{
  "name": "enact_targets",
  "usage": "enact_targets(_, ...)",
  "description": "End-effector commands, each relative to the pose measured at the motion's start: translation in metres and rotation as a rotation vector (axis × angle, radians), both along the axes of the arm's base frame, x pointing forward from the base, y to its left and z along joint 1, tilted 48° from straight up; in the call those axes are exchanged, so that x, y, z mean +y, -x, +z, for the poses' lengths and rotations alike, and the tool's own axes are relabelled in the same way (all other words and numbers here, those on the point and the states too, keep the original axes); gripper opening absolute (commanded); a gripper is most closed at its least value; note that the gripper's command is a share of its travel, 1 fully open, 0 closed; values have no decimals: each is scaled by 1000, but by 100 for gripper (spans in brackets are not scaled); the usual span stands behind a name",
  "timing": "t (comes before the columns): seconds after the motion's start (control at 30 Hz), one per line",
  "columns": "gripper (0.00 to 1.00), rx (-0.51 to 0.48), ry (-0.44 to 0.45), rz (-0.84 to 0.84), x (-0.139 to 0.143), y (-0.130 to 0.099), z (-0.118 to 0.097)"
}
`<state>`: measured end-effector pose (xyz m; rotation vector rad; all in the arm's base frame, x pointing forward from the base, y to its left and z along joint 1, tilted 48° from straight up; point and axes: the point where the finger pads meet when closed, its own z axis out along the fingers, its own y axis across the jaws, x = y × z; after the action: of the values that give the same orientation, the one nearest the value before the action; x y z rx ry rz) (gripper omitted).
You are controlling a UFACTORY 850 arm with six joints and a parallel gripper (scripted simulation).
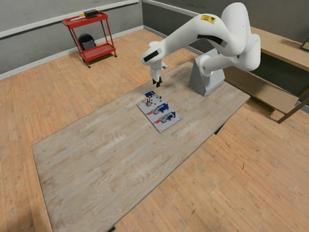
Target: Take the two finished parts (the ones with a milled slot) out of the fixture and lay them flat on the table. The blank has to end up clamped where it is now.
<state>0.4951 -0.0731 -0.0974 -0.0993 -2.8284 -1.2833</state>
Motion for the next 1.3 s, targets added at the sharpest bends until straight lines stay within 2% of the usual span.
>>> enact_targets(0.0,48,-8,10,-9,45,-6,53)
enact_targets(0.2,48,-8,10,-9,94,-11,108)
enact_targets(0.27,48,-8,10,-9,94,-11,108)
enact_targets(0.3,48,-8,10,-9,118,-14,135)
enact_targets(0.47,48,-8,10,-9,147,-17,170)
enact_targets(1.27,48,-8,10,-9,148,-18,170)
